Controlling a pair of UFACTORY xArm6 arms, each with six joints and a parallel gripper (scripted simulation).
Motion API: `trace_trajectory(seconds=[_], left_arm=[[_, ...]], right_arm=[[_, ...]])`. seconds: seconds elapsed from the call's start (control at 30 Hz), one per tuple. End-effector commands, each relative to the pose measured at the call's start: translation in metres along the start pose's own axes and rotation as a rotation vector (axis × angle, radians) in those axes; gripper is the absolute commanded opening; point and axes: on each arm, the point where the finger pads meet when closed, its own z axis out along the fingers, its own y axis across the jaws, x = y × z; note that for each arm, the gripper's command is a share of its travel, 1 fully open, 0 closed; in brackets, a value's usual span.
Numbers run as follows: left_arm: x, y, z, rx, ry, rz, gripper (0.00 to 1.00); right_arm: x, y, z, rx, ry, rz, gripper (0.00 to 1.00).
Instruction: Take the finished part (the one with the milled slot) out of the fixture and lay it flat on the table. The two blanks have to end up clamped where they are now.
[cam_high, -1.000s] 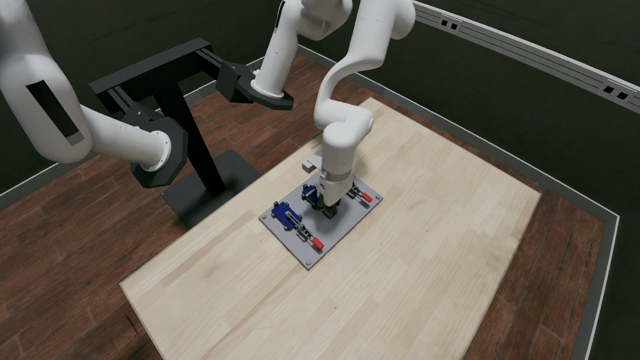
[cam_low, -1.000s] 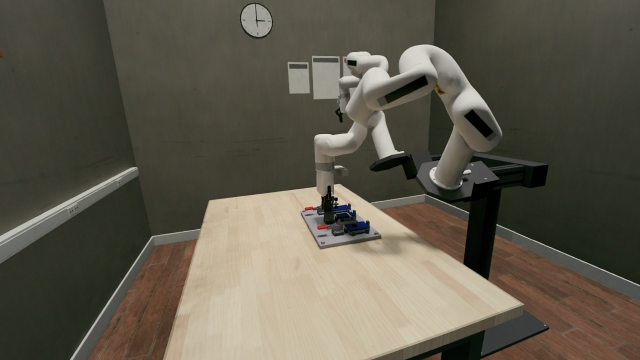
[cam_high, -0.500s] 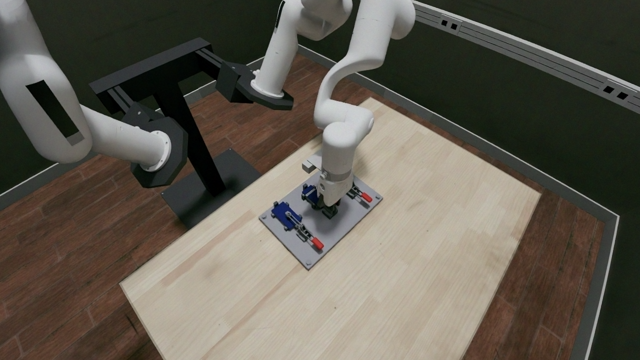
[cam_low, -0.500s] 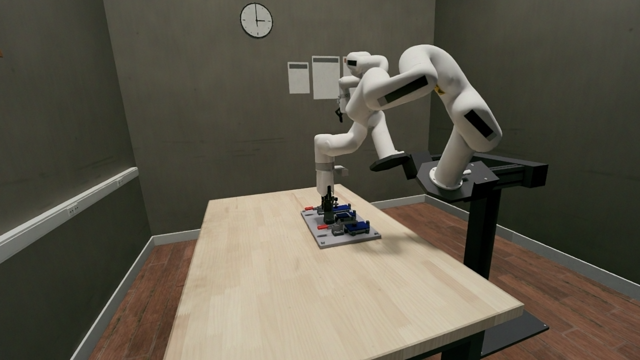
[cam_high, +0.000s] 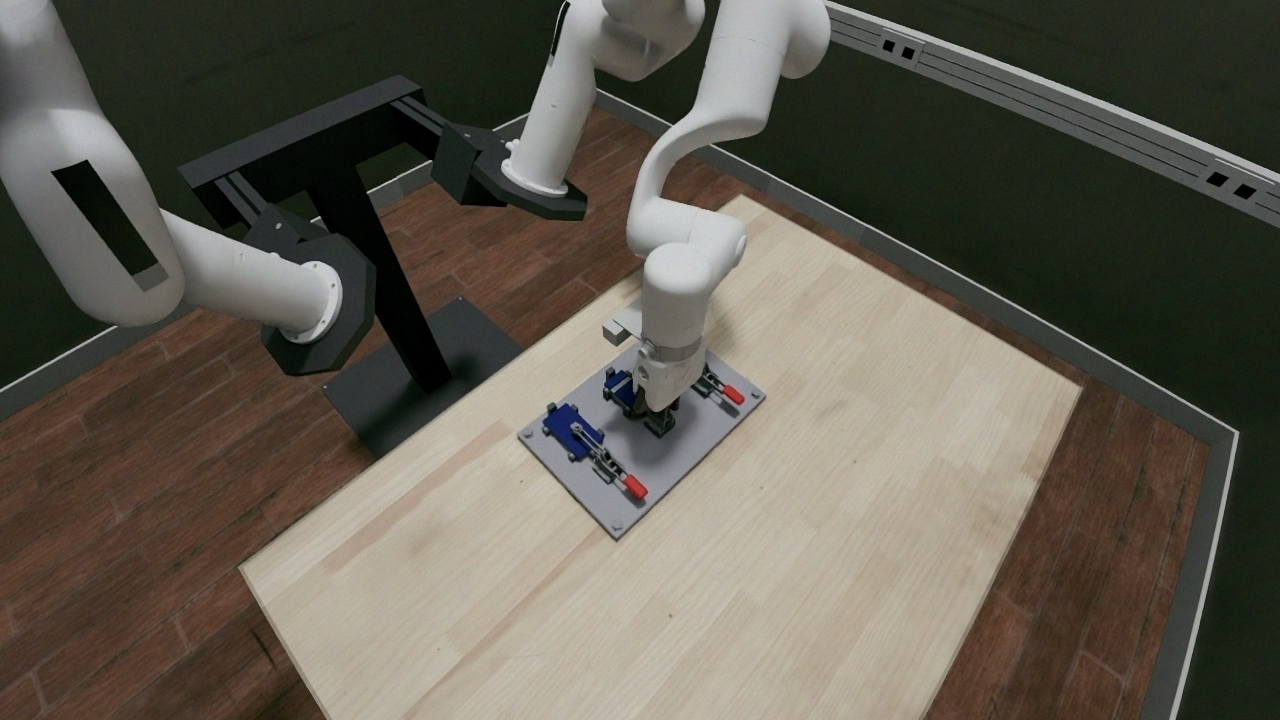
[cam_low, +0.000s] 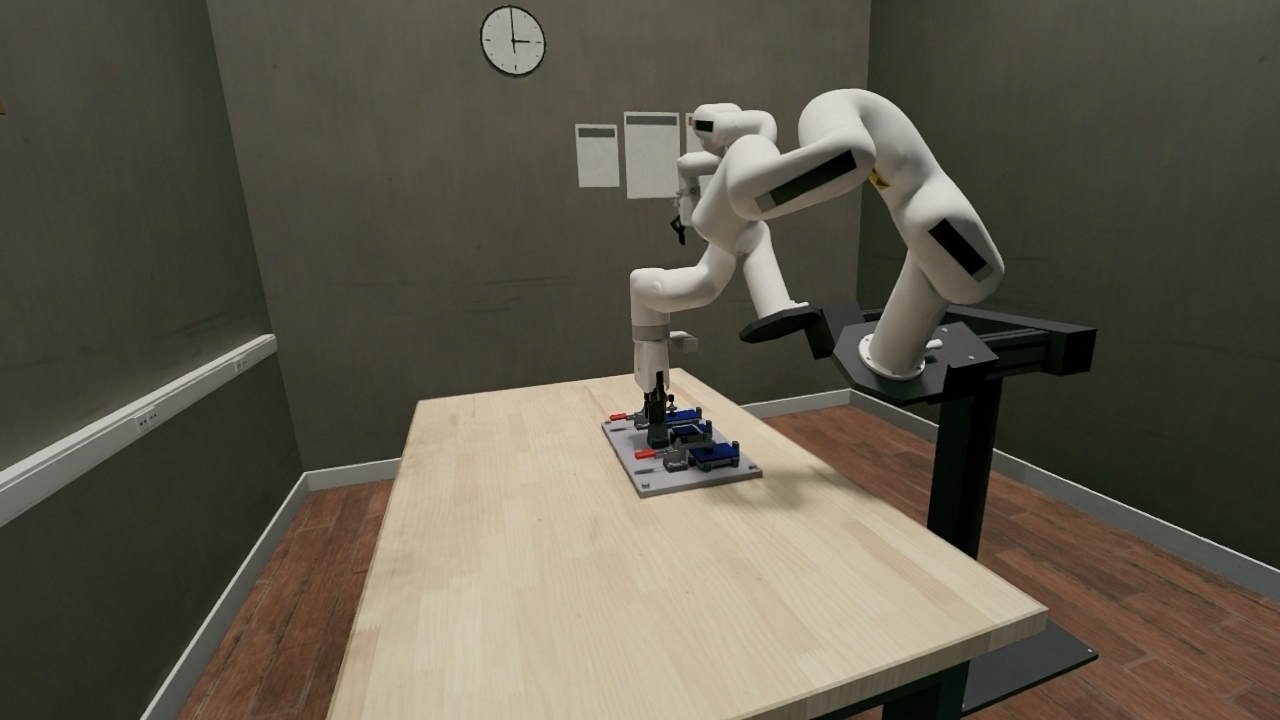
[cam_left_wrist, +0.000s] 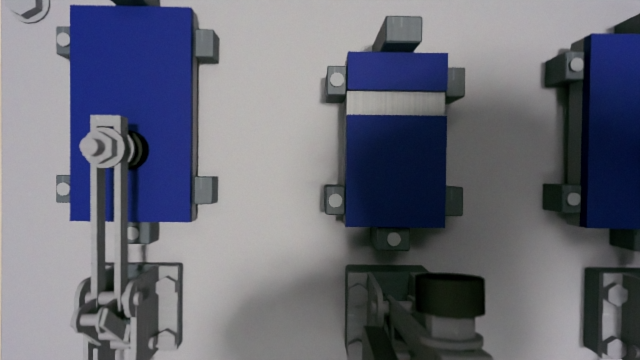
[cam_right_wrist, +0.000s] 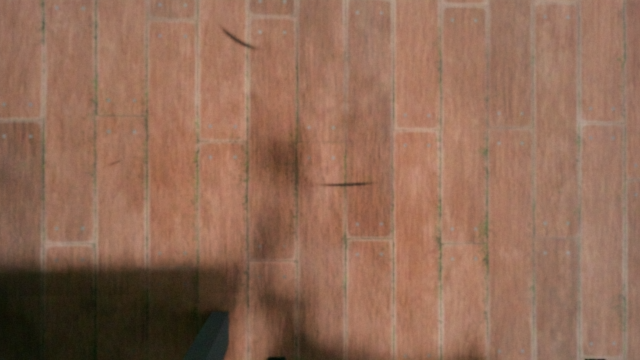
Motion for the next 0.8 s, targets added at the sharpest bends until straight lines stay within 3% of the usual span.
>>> trace_trajectory(seconds=[0.0,0.67,0.7,0.77], left_arm=[[0.0000,-0.0005,-0.0014,0.002,-0.003,0.000,0.00],[0.0009,-0.0005,-0.0015,0.002,-0.003,-0.001,0.00],[0.0009,-0.0005,-0.0015,0.002,-0.003,-0.001,0.48],[0.0008,-0.0005,-0.0016,0.002,-0.004,-0.001,0.48]], right_arm=[[0.0010,0.0000,-0.0017,0.000,0.004,0.000,1.00],[0.0010,0.0000,-0.0017,0.000,0.004,0.000,1.00],[0.0010,0.0000,-0.0017,0.000,0.004,0.000,1.00],[0.0010,0.0000,-0.0017,0.000,0.004,0.000,1.00]])
